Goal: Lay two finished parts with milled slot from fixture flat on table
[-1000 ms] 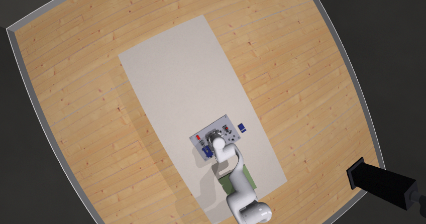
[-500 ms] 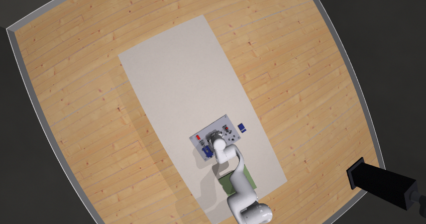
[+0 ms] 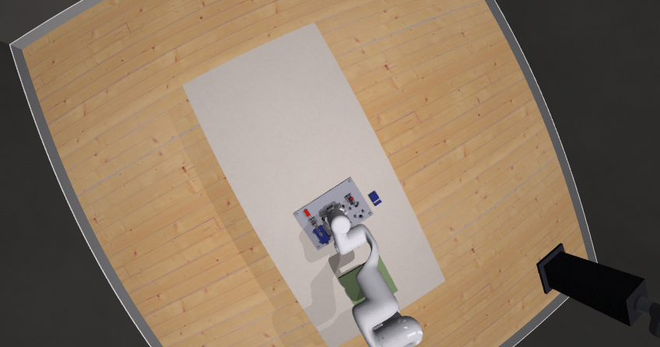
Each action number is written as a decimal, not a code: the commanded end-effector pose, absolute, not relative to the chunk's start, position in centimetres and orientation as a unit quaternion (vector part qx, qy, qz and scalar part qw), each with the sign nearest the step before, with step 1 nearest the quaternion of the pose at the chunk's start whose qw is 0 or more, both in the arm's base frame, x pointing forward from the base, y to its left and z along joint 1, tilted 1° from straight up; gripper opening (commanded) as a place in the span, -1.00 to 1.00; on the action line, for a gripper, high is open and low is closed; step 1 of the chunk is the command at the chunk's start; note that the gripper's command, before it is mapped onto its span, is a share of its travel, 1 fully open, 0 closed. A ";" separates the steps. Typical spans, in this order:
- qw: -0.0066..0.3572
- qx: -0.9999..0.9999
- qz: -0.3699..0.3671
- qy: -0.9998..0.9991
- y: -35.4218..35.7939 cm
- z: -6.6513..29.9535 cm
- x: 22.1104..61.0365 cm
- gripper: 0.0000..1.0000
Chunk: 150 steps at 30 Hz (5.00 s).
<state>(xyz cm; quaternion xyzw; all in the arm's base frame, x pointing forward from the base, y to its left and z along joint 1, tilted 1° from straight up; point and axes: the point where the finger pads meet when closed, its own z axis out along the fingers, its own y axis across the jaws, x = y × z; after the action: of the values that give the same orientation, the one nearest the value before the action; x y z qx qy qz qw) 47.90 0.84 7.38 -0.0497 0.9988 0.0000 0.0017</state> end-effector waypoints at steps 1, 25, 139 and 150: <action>0.002 -0.050 0.000 0.999 0.8 7.4 47.9 -1.00; 0.002 -0.050 0.000 0.999 0.8 7.4 47.8 -1.00; 0.002 -0.050 0.000 0.999 0.7 12.4 47.3 -0.03; 0.002 -0.050 0.000 0.999 0.7 12.4 47.3 1.00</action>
<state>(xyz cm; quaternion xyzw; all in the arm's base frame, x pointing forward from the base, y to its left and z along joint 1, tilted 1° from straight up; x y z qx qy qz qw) 47.16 0.72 12.24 -0.0496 0.9988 0.0000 -0.0001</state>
